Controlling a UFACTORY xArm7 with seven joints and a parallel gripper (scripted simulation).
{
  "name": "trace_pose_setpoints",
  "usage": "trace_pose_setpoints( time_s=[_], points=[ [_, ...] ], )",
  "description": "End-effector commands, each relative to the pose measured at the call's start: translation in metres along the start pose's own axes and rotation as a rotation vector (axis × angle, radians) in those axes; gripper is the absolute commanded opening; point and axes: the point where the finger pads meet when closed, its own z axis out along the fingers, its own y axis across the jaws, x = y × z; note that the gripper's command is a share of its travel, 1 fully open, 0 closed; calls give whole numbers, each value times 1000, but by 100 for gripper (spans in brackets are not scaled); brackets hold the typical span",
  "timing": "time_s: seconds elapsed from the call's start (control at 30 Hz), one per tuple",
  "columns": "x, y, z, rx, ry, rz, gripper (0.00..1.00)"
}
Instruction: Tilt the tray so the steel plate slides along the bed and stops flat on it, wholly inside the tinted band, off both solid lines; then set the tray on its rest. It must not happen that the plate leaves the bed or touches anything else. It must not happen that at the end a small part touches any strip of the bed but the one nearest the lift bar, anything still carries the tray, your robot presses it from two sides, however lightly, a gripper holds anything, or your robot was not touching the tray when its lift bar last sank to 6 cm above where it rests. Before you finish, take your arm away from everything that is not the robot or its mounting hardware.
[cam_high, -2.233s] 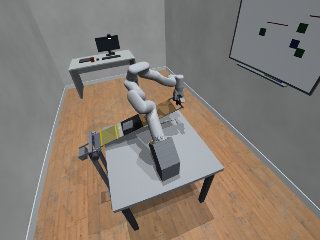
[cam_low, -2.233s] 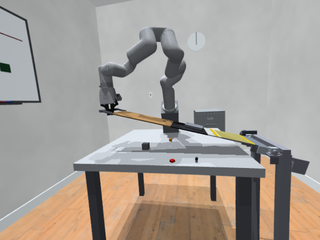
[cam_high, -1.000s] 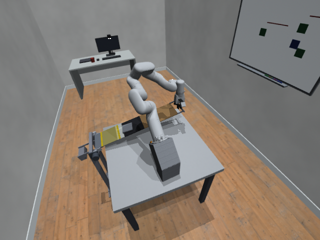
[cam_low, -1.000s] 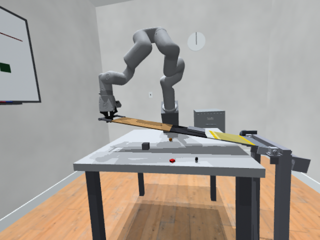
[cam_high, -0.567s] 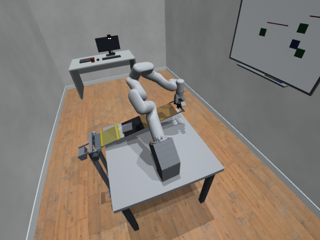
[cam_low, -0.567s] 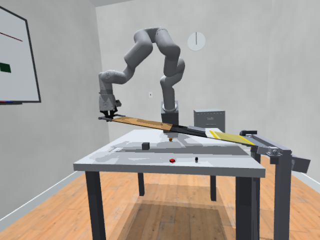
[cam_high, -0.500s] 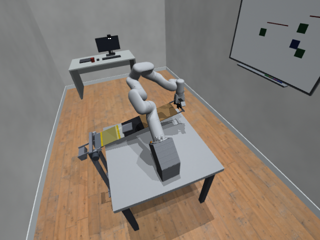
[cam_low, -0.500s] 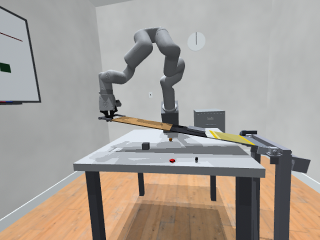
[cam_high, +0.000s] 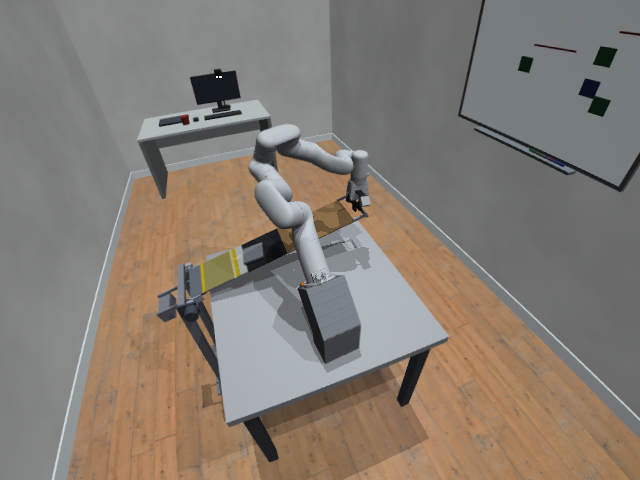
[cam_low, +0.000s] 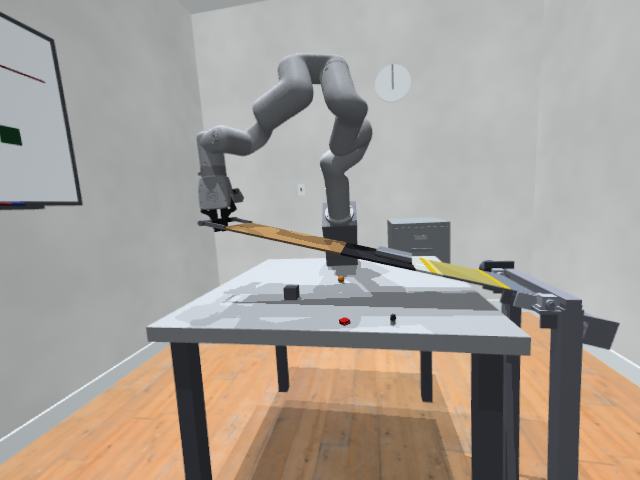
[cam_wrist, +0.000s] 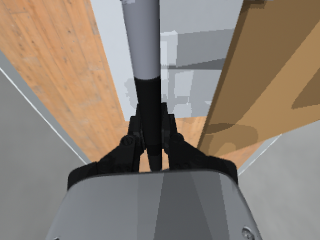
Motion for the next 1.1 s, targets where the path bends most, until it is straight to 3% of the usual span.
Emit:
trace_pose_setpoints(
  time_s=[0.0,0.23,0.33,0.4,0.43,0.53,0.6,1.07],
  points=[
    [1,-10,26,25,-4,5,0],
    [1,-12,34,25,-3,5,0],
    [1,2,-16,25,-4,5,0],
    [1,7,-34,25,-4,5,0],
    [1,6,-30,25,-4,5,0],
    [1,-8,21,25,-4,5,0],
    [1,-13,39,25,-3,5,0],
    [1,-14,47,25,-3,5,0]
  ],
)
